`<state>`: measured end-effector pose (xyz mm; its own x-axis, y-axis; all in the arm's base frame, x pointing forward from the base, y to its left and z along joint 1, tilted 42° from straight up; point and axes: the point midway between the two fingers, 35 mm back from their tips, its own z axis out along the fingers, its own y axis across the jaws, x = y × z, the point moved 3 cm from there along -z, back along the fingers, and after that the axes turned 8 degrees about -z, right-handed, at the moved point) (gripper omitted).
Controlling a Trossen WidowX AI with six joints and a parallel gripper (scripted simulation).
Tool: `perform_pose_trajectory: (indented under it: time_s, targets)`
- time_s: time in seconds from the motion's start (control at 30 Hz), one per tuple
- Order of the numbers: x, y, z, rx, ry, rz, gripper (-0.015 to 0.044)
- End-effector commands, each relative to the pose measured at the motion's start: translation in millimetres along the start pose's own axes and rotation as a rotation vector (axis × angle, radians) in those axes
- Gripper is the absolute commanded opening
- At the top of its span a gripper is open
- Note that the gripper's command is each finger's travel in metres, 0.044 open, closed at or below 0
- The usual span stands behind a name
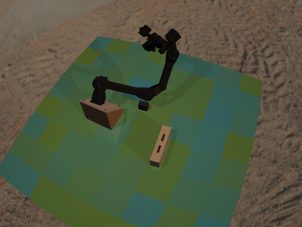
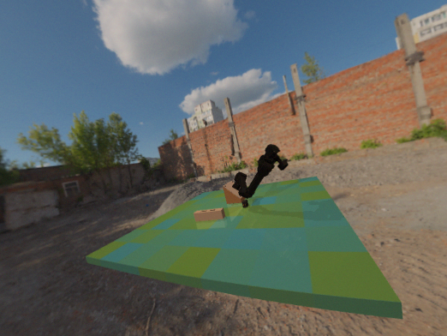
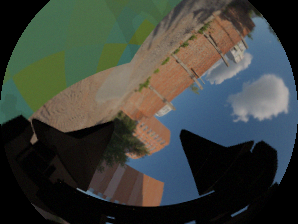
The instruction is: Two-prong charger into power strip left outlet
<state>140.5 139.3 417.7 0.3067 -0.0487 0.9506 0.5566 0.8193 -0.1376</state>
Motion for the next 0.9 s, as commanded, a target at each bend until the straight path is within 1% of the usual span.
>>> perform_pose_trajectory:
  time_s: [0.0,0.03,0.47,0.87]
  targets:
    - [0.0,-0.5,0.8,0.003,-0.001,-0.003,0.0426]
    - [-0.2,-2.1,3.0,0.014,-0.004,-0.014,0.044]
    - [-6.9,-49.1,52.1,0.293,-0.051,-0.273,0.044]
    - [-17.0,-100.8,81.4,0.567,-0.034,-0.509,0.044]
